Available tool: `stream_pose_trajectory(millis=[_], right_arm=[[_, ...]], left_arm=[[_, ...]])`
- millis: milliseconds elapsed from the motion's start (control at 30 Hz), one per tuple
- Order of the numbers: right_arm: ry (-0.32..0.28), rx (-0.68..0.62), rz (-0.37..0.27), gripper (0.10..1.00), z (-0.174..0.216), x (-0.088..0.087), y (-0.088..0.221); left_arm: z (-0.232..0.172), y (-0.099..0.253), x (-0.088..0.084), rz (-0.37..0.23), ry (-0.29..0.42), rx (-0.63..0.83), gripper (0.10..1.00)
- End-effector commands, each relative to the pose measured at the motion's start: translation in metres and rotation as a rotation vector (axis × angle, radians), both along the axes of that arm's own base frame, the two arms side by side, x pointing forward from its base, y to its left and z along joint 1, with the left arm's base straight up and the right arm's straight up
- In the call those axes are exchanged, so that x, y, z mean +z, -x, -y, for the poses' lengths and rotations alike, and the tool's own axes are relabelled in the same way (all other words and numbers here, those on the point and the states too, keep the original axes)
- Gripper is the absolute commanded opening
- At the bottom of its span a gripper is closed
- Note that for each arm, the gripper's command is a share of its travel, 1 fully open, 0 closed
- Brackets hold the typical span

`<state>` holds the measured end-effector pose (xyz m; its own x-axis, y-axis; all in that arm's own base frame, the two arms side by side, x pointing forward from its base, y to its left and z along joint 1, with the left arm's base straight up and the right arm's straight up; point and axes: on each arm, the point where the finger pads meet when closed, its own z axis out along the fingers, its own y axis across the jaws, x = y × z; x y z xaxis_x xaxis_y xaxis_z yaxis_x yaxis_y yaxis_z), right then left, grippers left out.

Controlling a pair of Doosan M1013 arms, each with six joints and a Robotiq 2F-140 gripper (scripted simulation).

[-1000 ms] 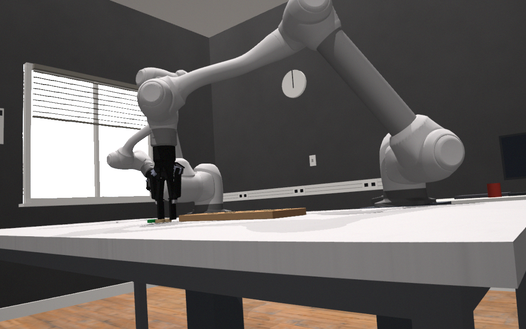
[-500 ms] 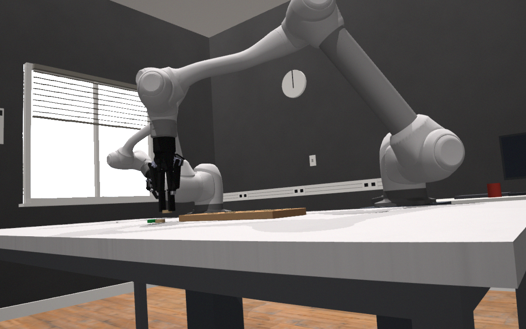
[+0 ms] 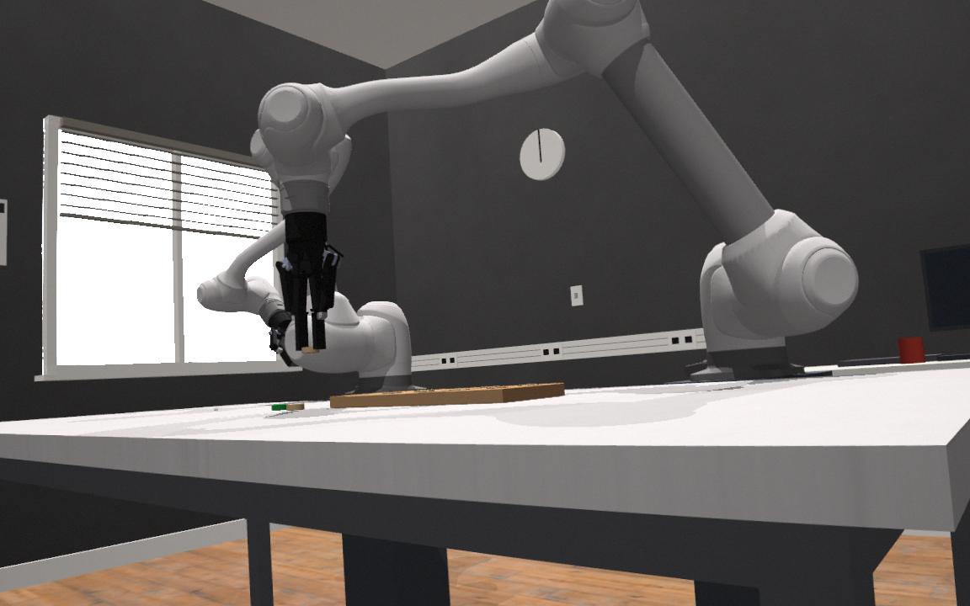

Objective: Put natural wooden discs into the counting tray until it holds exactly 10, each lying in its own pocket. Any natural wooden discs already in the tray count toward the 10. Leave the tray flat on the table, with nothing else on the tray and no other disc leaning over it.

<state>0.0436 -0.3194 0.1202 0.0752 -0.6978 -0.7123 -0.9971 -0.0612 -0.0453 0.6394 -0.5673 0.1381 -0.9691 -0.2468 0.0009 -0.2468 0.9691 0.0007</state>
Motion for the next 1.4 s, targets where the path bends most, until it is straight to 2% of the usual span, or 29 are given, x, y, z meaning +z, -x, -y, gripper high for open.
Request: stream_pose_trajectory(millis=[0,233,467,567,733,800,933,1067,1367], right_arm=[[0.010,-0.003,-0.007,1.000,0.000,0.001,0.002],[0.010,-0.003,-0.007,1.000,0.000,0.001,0.002],[0.010,-0.003,-0.007,1.000,0.000,0.001,0.002],[0.010,-0.003,-0.007,1.000,0.000,0.001,0.002],[0.010,-0.003,-0.007,1.000,0.000,0.001,0.002],[0.010,-0.003,-0.007,1.000,0.000,0.001,0.002],[0.010,-0.003,-0.007,1.000,0.000,0.001,0.002],[0.010,-0.003,-0.007,1.000,0.000,0.001,0.002],[0.010,-0.003,-0.007,1.000,0.000,0.001,0.002]], left_arm=[[-0.027,0.001,0.007,0.005,0.004,0.000,0.099],[-0.103,0.017,0.018,0.005,0.003,0.000,0.099],[-0.111,0.020,0.019,0.005,0.003,0.000,0.099],[-0.110,0.021,0.003,0.000,0.000,0.000,0.099],[-0.111,0.021,-0.049,0.000,0.000,0.000,0.099],[-0.111,0.022,-0.063,0.000,0.000,0.000,0.099],[-0.111,0.022,-0.069,0.000,0.000,0.000,0.099],[-0.111,0.021,-0.068,0.003,0.002,0.000,0.099],[-0.111,0.021,-0.081,0.000,0.000,0.000,0.099]])
